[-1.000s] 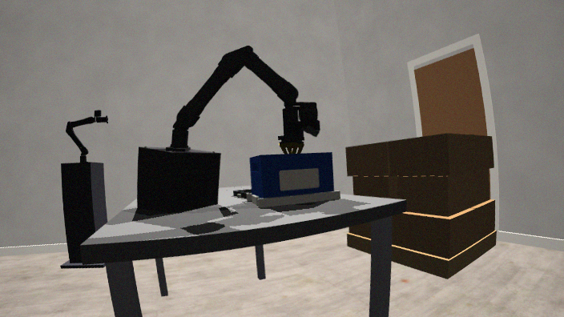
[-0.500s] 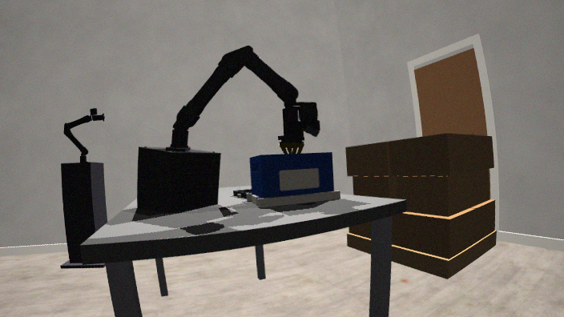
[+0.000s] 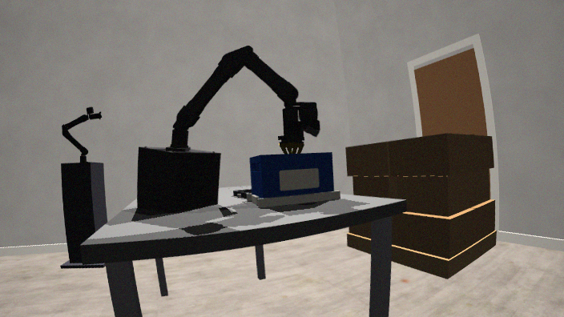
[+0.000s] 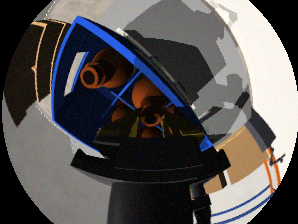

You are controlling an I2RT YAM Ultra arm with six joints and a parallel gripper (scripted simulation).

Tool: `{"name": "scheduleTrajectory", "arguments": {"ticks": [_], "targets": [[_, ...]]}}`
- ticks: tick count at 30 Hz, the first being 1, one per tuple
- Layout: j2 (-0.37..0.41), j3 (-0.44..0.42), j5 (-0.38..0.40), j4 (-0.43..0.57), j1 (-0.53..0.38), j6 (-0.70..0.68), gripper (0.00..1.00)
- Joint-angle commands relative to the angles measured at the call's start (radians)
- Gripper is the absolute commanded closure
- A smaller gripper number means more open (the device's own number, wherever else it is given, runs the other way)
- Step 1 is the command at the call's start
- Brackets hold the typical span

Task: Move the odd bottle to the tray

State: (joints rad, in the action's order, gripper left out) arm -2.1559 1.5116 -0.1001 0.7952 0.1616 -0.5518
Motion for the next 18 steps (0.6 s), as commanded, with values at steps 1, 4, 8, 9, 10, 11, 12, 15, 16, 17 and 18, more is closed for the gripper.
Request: {"name": "scheduleTrajectory", "arguments": {"ticks": [1, 4, 8, 9, 10, 11, 12, 15, 16, 17, 18], "targets": [[0.012, -0.003, -0.003, -0.018, 0.006, 0.004, 1.0], [0.012, -0.003, -0.003, -0.018, 0.006, 0.004, 1.0], [0.012, -0.003, -0.003, -0.018, 0.006, 0.004, 1.0], [0.012, -0.003, -0.003, -0.018, 0.006, 0.004, 0.39], [0.012, -0.003, -0.003, -0.018, 0.006, 0.004, 0.39], [0.012, -0.003, -0.003, -0.018, 0.006, 0.004, 0.39], [0.012, -0.003, -0.003, -0.018, 0.006, 0.004, 0.39], [0.012, -0.003, -0.007, -0.018, 0.006, 0.004, 0.39], [0.012, -0.003, -0.007, -0.018, 0.006, 0.004, 0.39], [0.012, -0.003, -0.007, -0.018, 0.006, 0.004, 0.39], [0.012, -0.003, -0.007, -0.018, 0.006, 0.004, 0.39]]}}
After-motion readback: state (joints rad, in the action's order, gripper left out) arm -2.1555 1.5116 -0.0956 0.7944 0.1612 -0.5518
